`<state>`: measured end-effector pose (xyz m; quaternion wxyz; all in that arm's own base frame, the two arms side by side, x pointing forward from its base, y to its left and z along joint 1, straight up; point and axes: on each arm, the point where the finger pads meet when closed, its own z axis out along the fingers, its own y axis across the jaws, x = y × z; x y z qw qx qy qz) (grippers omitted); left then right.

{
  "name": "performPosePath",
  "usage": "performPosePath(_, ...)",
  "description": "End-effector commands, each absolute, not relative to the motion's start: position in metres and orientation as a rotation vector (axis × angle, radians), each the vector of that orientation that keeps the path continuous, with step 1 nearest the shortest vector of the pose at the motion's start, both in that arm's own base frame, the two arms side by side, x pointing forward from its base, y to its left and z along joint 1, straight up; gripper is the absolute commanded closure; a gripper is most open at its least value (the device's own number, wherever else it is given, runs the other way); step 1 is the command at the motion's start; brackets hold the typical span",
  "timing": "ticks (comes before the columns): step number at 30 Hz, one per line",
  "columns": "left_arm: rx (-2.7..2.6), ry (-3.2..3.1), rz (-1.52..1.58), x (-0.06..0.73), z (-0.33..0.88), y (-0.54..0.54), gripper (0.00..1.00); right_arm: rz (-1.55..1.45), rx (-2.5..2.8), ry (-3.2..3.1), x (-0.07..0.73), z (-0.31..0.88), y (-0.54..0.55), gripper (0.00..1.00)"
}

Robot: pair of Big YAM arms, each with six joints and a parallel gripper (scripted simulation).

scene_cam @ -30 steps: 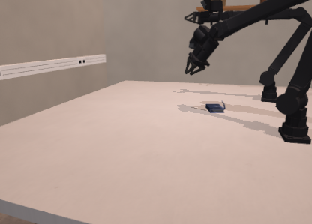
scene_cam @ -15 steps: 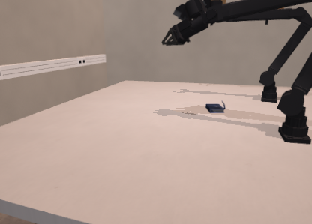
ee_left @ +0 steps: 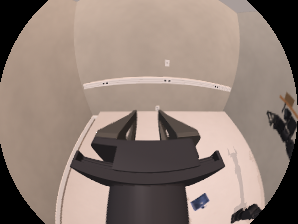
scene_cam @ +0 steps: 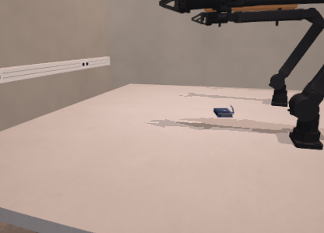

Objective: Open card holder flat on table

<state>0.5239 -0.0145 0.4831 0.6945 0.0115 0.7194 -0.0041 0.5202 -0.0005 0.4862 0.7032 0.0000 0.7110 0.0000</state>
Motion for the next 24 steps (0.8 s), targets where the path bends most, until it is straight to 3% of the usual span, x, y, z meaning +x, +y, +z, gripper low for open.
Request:
performPosePath(1, 0.009, 1.615, -0.035, 0.534, 0.469, -0.014, 0.66, 0.0, 0.0, 1.532, 0.518, 0.514, 0.0, 0.0)
performPosePath(5, -0.009, 1.598, -0.012, 0.532, 0.474, 0.001, 0.66, 0.0, 0.0, 1.532, 0.518, 0.514, 0.0, 0.0)
performPosePath(6, -0.011, 1.457, 0.028, 0.511, 0.555, 0.011, 0.66, 0.0, 0.0, 1.532, 0.518, 0.514, 0.0, 0.0)
performPosePath(22, 0.009, 1.587, -0.007, 0.524, 0.485, -0.006, 0.66, 0.0, 0.0, 1.532, 0.518, 0.514, 0.0, 0.0)
performPosePath(23, 0.009, 1.581, -0.007, 0.524, 0.489, -0.006, 0.66, 0.0, 0.0, 1.532, 0.518, 0.514, 0.0, 0.64)
performPosePath(24, 0.008, 1.584, -0.007, 0.524, 0.487, -0.006, 0.66, 0.0, 0.0, 1.532, 0.518, 0.514, 0.0, 0.64)
